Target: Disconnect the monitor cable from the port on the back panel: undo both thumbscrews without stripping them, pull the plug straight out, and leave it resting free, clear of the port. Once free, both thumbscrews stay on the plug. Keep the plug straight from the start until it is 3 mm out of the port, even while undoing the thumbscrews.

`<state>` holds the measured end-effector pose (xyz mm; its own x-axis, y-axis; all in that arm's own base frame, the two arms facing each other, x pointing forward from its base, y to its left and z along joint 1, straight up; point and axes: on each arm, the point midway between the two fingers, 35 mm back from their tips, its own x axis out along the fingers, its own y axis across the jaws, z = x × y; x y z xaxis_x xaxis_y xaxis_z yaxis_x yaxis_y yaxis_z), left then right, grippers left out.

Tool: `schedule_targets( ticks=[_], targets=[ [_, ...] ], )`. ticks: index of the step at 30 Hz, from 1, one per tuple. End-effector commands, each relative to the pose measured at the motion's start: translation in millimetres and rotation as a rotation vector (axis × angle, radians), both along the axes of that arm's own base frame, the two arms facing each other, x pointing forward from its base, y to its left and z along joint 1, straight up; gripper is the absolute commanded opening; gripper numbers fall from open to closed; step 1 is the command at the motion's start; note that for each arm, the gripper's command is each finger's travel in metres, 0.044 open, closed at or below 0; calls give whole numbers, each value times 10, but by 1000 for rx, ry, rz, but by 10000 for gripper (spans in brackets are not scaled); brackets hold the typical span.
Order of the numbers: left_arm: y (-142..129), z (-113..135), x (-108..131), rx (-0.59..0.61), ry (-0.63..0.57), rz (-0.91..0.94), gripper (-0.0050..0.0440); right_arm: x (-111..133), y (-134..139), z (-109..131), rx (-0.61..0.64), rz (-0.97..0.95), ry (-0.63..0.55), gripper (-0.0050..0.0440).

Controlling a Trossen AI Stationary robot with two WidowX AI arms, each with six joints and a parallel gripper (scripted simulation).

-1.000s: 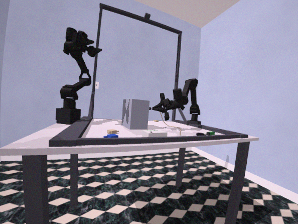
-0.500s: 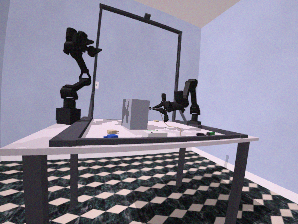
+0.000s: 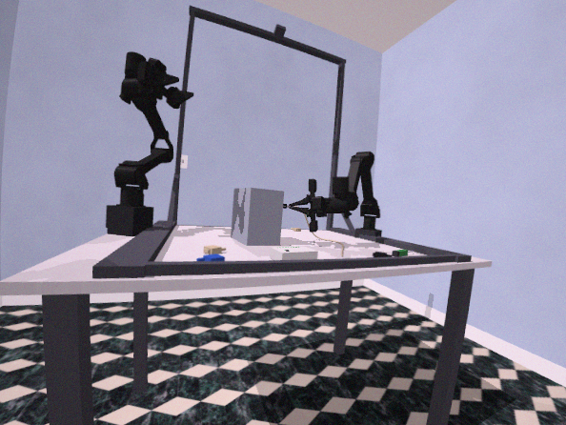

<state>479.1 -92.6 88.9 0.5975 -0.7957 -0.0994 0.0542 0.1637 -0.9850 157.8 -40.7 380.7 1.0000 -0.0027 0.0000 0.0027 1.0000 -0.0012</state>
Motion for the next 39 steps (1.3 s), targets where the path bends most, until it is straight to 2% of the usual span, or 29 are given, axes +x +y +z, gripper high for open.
schedule_targets(
  ticks=[1,14,39],
  targets=[
    [5,100,28,-29,-16,6,0,-3,13,27,-4,3,-1,440],
    [7,72,27,-146,23,4,0,-3,13,27,-4,3,-1,440],
    [7,72,26,-146,23,4,0,-3,13,27,-4,3,-1,440]
  ],
)
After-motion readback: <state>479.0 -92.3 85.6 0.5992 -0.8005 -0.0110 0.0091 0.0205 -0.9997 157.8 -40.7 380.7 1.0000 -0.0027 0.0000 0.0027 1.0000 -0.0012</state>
